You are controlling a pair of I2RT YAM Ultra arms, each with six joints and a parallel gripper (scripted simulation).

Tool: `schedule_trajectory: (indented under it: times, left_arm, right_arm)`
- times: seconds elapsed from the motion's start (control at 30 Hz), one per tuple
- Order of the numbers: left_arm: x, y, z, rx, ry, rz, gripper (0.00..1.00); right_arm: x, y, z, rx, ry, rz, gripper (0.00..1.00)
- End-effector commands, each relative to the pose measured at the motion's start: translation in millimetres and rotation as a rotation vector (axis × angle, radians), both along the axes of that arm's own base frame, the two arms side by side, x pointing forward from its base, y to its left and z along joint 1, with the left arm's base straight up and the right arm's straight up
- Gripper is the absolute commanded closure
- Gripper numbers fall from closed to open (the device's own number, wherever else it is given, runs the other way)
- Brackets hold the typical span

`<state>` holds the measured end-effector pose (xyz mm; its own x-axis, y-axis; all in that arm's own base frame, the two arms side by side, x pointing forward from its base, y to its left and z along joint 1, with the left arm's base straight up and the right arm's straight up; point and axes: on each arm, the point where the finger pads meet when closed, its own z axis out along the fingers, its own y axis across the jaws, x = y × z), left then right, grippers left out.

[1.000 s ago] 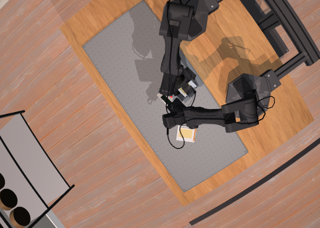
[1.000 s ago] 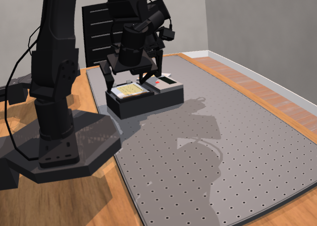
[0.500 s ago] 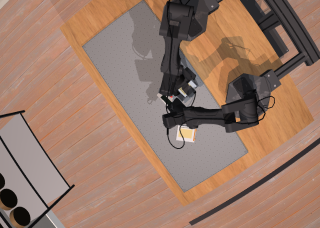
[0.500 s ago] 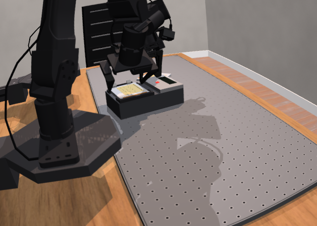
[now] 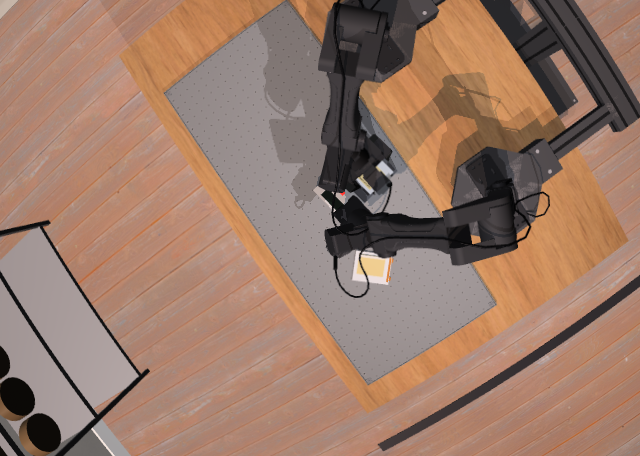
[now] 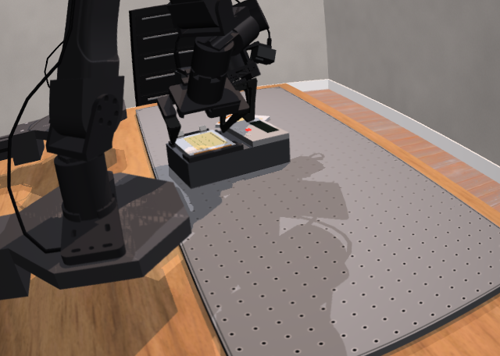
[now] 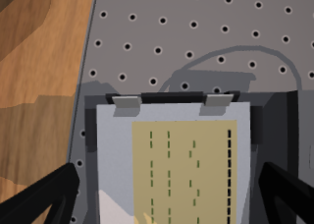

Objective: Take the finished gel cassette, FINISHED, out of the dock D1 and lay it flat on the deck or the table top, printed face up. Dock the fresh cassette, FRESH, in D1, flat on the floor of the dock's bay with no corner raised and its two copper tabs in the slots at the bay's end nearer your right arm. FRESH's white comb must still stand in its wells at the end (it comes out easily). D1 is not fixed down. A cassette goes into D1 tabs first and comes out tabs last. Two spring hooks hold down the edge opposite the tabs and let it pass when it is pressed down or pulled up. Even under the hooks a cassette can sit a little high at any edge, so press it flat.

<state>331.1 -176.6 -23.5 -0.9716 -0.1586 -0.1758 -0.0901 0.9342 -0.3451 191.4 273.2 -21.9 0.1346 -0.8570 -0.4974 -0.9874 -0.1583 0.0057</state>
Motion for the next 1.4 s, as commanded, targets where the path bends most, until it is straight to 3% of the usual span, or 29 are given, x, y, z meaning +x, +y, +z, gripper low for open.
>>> schedule_trajectory:
  times: [0.0,1.37]
  left_arm:
    - [-48.3,32.5,-51.2,0.147,0.174,0.018,1.0]
    - [-48.3,32.5,-51.2,0.147,0.174,0.018,1.0]
  right_arm:
    - [5.7,3.0,4.1,0.026,0.003,-0.012,0.02]
    - [11.0,6.8,9.4,0.033,-0.007,-0.013,0.02]
